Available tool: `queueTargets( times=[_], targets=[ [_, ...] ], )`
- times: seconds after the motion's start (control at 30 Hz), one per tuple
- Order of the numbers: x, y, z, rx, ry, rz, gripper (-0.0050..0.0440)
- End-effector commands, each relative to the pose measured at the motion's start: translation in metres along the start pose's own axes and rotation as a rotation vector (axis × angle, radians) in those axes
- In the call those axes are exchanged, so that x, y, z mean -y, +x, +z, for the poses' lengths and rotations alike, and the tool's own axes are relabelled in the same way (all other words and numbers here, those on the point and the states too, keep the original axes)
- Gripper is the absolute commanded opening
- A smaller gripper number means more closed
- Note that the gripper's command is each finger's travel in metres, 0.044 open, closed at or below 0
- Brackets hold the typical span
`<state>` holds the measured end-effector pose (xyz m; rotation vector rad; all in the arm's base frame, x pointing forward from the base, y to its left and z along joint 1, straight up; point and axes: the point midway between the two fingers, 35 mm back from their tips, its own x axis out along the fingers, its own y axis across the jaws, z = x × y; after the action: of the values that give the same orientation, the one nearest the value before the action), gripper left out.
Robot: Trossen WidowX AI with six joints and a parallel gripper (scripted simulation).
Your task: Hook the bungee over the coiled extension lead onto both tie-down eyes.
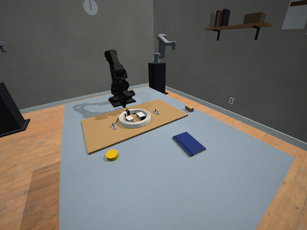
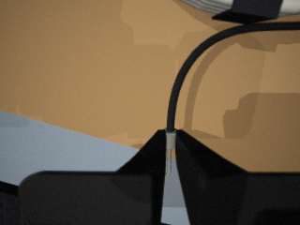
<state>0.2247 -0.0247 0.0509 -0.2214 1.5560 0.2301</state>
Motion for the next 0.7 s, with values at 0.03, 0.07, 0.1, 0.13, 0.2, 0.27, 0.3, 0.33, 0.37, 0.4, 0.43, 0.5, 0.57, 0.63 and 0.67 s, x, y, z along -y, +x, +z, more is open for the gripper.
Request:
queueTargets(
  times=[0.03, 0.07, 0.1, 0.13, 0.2, 0.27, 0.3, 0.33, 0.37, 0.4, 0.43, 0.5, 0.57, 0.63, 0.67],
  targets=[
    [0.002, -0.016, 0.005, 0.028, -0.003, -0.014, -0.0043],
    [0.002, -0.017, 0.005, 0.028, -0.003, -0.014, -0.005],
    [0.002, -0.019, 0.005, 0.028, -0.003, -0.014, -0.005],
    [0.002, -0.021, 0.005, 0.028, -0.003, -0.014, -0.005],
    [0.002, -0.021, 0.005, 0.028, -0.003, -0.014, -0.005],
    [0.002, -0.024, 0.005, 0.027, -0.003, -0.014, -0.005],
    [0.002, -0.026, 0.005, 0.028, -0.003, -0.014, -0.005],
    [0.002, -0.027, 0.005, 0.028, -0.003, -0.014, -0.005],
    [0.002, -0.029, 0.005, 0.028, -0.003, -0.014, -0.005],
    [0.002, -0.031, 0.005, 0.028, -0.004, -0.014, -0.005],
    [0.002, -0.033, 0.005, 0.028, -0.004, -0.014, -0.005],
    [0.002, -0.036, 0.004, 0.028, -0.004, -0.014, -0.005],
    [0.002, -0.039, 0.004, 0.028, -0.004, -0.014, -0.005],
    [0.001, -0.043, 0.004, 0.028, -0.004, -0.014, -0.005],
    [0.001, -0.044, 0.003, 0.028, -0.004, -0.014, -0.005]
  ],
)
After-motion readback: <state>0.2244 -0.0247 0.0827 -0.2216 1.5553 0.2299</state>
